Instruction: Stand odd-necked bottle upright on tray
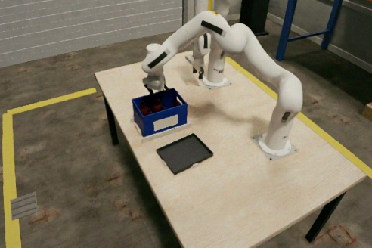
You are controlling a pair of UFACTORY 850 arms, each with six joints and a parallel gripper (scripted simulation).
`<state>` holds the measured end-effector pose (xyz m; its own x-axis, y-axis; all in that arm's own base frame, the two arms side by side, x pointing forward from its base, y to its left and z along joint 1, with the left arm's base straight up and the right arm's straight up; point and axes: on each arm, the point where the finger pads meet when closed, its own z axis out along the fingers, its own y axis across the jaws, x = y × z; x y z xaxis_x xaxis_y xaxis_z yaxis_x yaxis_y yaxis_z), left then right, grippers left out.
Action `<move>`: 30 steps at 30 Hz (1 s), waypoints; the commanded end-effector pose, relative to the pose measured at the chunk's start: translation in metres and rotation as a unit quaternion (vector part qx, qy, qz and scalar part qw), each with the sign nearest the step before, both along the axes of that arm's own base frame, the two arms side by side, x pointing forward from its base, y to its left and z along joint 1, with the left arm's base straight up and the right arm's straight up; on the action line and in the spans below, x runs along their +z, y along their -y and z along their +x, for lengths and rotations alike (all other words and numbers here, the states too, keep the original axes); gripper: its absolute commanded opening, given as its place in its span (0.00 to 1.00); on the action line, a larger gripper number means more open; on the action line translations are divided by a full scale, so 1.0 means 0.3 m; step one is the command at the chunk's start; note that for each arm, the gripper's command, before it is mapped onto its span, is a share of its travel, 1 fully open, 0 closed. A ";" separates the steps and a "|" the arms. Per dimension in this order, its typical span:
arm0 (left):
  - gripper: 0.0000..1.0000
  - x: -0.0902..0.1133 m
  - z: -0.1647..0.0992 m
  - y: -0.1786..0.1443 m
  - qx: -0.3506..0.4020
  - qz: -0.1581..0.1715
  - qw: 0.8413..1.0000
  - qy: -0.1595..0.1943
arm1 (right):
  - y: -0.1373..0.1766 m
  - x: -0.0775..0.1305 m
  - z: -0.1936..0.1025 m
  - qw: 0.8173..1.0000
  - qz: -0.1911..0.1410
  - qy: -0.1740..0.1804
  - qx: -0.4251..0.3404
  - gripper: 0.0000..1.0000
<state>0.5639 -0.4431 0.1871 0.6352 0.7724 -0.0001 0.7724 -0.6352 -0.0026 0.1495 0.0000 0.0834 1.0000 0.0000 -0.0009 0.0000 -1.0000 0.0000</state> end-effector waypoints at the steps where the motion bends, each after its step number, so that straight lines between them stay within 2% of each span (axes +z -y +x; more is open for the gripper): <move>1: 0.66 -0.013 0.002 0.002 0.000 -0.001 1.000 0.001 | 0.000 0.000 0.002 1.000 0.000 0.000 0.000 1.00; 30: 0.66 -0.091 0.002 0.002 0.000 -0.001 1.000 0.001 | 0.000 0.000 0.002 1.000 0.000 0.000 0.000 1.00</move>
<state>0.5639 -0.4431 0.1598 0.6352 0.7724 -0.0001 0.7724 -0.6352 -0.0027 0.1495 0.0000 0.0834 1.0000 0.0000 -0.0009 0.0000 -1.0000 0.0000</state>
